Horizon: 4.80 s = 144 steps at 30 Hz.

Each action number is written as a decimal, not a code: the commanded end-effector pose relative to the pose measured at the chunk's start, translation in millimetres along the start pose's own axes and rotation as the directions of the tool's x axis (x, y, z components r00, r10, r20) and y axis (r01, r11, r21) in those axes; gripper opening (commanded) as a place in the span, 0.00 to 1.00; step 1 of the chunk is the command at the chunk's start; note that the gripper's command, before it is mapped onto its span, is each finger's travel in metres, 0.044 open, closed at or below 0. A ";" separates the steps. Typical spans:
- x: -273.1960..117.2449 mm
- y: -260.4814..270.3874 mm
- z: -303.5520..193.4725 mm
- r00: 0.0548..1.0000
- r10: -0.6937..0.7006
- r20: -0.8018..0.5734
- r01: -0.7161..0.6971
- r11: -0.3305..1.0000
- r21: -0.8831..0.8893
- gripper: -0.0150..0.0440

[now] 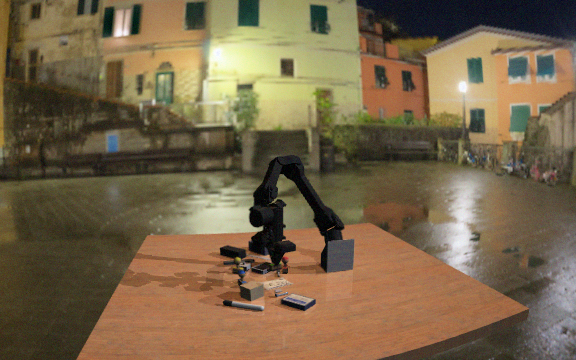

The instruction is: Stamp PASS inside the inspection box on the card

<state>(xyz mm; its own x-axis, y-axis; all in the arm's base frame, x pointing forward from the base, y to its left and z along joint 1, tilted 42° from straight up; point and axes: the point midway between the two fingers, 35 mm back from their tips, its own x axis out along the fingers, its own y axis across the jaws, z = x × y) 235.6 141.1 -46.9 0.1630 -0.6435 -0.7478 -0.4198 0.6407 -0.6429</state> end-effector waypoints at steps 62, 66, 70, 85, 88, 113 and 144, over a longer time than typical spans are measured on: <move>44.6 0.1 -1.3 1.000 -0.006 0.009 0.006 1.000 -0.010 0.25; 47.2 0.0 -1.6 1.000 -0.007 0.010 0.007 1.000 -0.010 0.25; 49.8 -0.1 -1.9 1.000 -0.007 0.010 0.007 1.000 -0.010 0.25; 54.6 -0.3 -2.6 1.000 -0.008 0.011 0.008 1.000 -0.010 0.25; 55.6 -0.3 -2.6 1.000 -0.008 0.011 0.008 1.000 -0.010 0.25; 59.3 -0.3 -2.6 1.000 -0.008 0.011 0.008 1.000 -0.010 0.25; 60.8 -0.3 -2.7 1.000 -0.008 0.011 0.008 1.000 -0.010 0.25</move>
<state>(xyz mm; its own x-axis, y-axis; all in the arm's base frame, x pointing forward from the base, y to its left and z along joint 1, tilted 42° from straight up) 242.2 102.2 -90.4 0.1740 -0.6411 -0.7475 -0.4261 0.6353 -0.6441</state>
